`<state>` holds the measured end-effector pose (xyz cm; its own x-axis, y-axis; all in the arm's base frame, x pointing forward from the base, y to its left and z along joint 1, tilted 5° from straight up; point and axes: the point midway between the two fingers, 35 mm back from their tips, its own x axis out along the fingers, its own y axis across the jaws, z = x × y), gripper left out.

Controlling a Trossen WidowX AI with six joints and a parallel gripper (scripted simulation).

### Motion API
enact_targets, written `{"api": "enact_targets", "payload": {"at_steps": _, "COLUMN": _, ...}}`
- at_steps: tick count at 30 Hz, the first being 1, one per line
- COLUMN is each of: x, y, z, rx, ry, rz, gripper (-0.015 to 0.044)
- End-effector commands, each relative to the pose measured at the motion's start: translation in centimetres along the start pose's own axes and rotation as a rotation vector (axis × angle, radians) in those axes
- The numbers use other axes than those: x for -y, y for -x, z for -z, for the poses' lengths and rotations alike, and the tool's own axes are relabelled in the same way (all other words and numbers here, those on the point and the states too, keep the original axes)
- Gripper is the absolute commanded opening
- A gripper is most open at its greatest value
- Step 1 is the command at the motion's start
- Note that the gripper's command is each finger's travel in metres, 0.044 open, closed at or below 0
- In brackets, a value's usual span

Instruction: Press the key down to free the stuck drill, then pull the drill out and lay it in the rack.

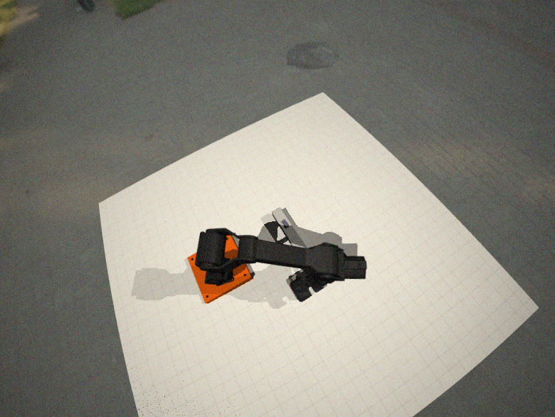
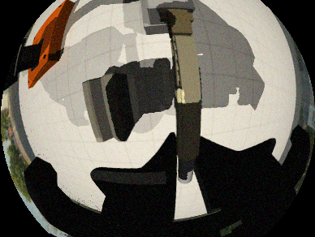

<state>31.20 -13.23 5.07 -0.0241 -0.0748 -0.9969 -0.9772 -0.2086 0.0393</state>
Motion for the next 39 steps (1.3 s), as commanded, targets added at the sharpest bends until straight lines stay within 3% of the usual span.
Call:
{"api": "enact_targets", "payload": {"at_steps": 1, "x": 0.1, "y": 0.3, "z": 0.1, "rx": -0.004, "ry": -0.003, "rz": 0.002, "gripper": 0.0}}
{"api": "enact_targets", "payload": {"at_steps": 39, "x": -4.7, "y": 0.7, "z": 1.1, "rx": -0.005, "ry": -0.003, "rz": -0.003, "gripper": 0.0}}
